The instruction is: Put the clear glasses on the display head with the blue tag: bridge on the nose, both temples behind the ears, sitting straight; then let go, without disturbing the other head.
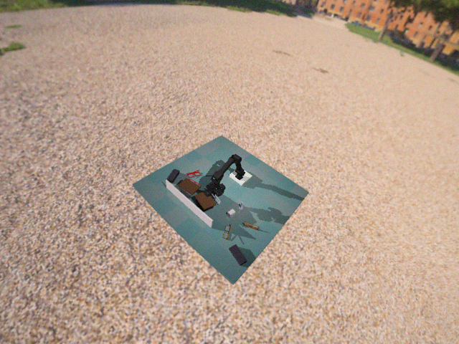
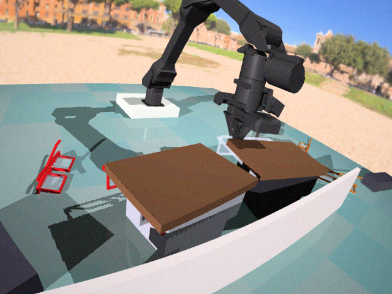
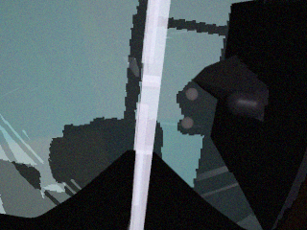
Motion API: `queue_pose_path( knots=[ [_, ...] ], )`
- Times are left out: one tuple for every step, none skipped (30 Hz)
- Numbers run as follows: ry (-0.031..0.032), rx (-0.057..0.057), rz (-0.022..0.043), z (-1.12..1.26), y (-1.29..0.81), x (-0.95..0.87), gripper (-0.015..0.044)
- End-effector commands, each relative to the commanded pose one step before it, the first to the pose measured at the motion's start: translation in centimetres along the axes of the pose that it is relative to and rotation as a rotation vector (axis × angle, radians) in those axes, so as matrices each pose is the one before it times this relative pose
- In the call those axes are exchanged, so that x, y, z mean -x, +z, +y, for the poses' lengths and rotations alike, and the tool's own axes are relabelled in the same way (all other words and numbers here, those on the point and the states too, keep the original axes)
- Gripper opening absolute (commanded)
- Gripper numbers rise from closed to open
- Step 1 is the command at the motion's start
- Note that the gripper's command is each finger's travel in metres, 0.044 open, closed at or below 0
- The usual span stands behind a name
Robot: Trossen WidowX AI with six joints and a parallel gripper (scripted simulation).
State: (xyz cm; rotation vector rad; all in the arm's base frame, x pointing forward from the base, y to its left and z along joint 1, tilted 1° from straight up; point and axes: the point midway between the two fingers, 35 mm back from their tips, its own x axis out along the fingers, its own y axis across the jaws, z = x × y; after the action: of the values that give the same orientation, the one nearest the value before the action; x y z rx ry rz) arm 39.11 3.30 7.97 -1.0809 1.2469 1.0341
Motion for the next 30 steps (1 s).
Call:
queue_pose_path(
  knots=[
    [-0.00445,0.0038,-0.00448,-0.778,0.057,0.191,0.0000],
    [-0.00013,0.0000,0.00000,-0.148,0.000,0.000,0.0000],
    [-0.00013,0.0000,0.00000,-0.147,0.000,0.001,0.0000],
    [-0.00012,0.0000,0.00000,-0.147,0.000,0.001,0.0000],
    [-0.00013,0.0000,0.00000,-0.147,0.000,0.001,0.0000],
    [-0.00011,0.0000,0.00000,-0.130,0.000,0.001,0.0000],
    [-0.00008,0.0000,0.00000,-0.100,0.000,0.000,0.0000],
    [-0.00009,0.0000,0.00000,-0.103,0.000,0.000,0.0000],
    [-0.00007,0.0000,0.00000,-0.080,0.000,0.001,0.0000],
    [-0.00005,0.0000,0.00000,-0.060,0.000,0.001,0.0000],
    [-0.00004,0.0000,0.00000,-0.049,0.000,0.001,0.0000],
    [-0.00004,0.0000,0.00000,-0.042,0.000,0.001,0.0000],
    [-0.00003,0.0000,0.00000,-0.037,0.000,0.001,0.0000],
    [-0.00004,0.0000,0.00000,-0.049,0.000,0.001,0.0000],
    [-0.00003,0.0000,0.00000,-0.033,0.000,0.000,0.0000],
    [-0.00002,0.0000,0.00000,-0.024,0.000,0.000,0.0000],
    [-0.00002,0.0000,0.00000,-0.021,0.000,0.000,0.0000],
    [-0.00002,0.0000,0.00000,-0.019,0.000,0.001,0.0000],
    [-0.00001,0.0000,0.00000,-0.017,0.000,0.005,0.0000],
    [-0.00001,0.0000,0.00000,-0.013,0.000,0.002,0.0000],
    [-0.00001,0.0000,0.00000,-0.017,0.000,-0.001,0.0000],
    [-0.00001,0.0000,0.00000,-0.011,0.000,-0.001,0.0000],
    [0.00000,0.0000,0.00000,0.004,0.000,-0.007,0.0000],
    [0.00000,0.0000,0.00000,0.002,0.000,-0.009,0.0000],
    [0.00000,0.0000,0.00000,0.003,0.000,-0.019,0.0000],
    [0.00000,0.0000,0.00000,0.004,0.000,-0.028,0.0000],
    [0.00000,0.0000,0.00000,0.005,0.000,-0.039,0.0000],
    [0.00001,0.0000,0.00000,0.006,0.000,-0.049,0.0000],
    [0.00001,0.0000,0.00000,0.008,0.000,-0.060,0.0000],
    [0.00001,0.0000,0.00000,0.008,0.000,-0.069,0.0000]
  ],
)
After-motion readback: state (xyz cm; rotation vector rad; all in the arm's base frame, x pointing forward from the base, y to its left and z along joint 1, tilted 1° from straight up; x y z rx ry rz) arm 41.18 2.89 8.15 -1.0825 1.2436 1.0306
